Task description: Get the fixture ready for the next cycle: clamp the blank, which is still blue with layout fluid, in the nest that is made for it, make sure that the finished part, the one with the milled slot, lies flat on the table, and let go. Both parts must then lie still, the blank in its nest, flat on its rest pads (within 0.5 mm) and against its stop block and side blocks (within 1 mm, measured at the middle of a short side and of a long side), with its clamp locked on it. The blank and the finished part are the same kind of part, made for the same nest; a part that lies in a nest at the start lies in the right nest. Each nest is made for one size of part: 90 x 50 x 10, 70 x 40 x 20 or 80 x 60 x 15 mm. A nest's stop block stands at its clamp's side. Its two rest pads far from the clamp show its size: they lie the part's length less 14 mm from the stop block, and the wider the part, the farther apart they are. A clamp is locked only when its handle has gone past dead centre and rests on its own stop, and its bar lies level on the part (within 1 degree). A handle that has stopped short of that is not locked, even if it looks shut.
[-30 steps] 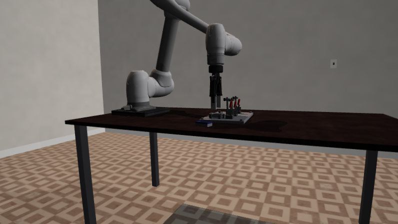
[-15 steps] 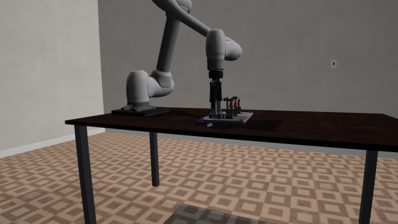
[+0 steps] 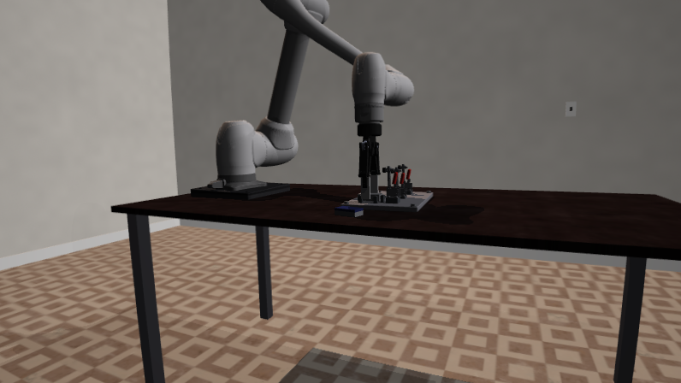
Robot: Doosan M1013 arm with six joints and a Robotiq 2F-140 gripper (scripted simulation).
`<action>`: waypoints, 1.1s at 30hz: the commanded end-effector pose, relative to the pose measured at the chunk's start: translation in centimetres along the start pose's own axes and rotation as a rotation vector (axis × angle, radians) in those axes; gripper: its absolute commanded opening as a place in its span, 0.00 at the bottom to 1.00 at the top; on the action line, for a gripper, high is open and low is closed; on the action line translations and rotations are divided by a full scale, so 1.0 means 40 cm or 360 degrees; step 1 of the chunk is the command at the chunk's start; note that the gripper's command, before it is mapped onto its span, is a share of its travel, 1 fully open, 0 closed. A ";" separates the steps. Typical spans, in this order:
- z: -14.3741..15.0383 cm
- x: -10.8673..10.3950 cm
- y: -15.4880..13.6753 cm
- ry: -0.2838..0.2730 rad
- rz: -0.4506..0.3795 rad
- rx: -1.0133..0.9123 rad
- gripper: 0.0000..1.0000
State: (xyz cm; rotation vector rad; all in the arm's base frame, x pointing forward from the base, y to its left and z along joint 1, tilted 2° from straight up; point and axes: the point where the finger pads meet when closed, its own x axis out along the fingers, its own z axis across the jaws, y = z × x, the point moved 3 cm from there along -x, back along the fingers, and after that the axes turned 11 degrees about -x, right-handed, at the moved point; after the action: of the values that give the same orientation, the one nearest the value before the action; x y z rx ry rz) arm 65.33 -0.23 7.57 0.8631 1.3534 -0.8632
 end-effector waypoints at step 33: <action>0.000 0.000 0.000 0.0000 0.0000 0.0000 0.00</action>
State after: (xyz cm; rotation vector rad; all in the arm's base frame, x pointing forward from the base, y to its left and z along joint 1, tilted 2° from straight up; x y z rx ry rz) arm 65.34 -0.23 7.59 0.8632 1.3533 -0.8630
